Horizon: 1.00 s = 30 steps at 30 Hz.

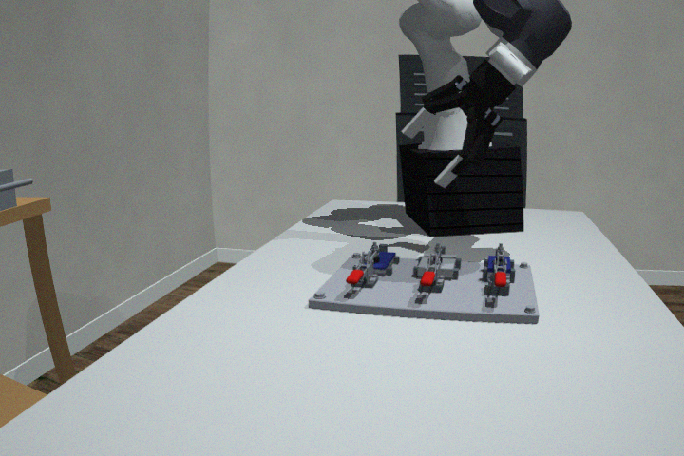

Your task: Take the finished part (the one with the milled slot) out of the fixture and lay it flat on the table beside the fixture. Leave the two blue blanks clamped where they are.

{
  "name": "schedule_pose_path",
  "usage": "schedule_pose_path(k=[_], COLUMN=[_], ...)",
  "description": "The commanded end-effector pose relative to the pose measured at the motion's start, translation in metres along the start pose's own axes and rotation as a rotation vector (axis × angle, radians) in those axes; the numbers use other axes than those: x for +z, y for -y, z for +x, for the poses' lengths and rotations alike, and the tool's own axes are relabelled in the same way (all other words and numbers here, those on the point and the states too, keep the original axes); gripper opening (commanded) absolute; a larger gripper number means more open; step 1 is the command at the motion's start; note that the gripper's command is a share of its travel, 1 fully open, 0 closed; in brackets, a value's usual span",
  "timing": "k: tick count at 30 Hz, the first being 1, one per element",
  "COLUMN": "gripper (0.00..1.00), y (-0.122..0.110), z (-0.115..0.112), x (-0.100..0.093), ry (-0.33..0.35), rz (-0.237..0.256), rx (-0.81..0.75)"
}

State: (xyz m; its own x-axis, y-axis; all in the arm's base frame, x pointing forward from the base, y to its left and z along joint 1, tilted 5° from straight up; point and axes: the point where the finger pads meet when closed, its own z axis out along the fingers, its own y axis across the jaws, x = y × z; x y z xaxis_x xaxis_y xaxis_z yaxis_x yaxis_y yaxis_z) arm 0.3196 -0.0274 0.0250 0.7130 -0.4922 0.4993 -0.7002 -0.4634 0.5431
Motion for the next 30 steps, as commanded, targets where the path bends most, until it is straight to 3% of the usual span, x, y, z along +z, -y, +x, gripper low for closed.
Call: schedule_pose_path(k=[1, 17, 20, 23, 30], gripper=[1.0, 1.0, 1.0, 1.0, 1.0], y=[0.007, 0.007, 0.027, 0.031, 0.057], z=[-0.001, -0.001, 0.012, 0.014, 0.032], x=[-0.002, -0.002, -0.012, -0.014, -0.027], ry=[0.016, 0.016, 0.076, 0.083, 0.139], rz=[0.043, 0.043, 0.247, 0.262, 0.426], rx=[-0.069, -0.069, -0.267, -0.278, -0.388])
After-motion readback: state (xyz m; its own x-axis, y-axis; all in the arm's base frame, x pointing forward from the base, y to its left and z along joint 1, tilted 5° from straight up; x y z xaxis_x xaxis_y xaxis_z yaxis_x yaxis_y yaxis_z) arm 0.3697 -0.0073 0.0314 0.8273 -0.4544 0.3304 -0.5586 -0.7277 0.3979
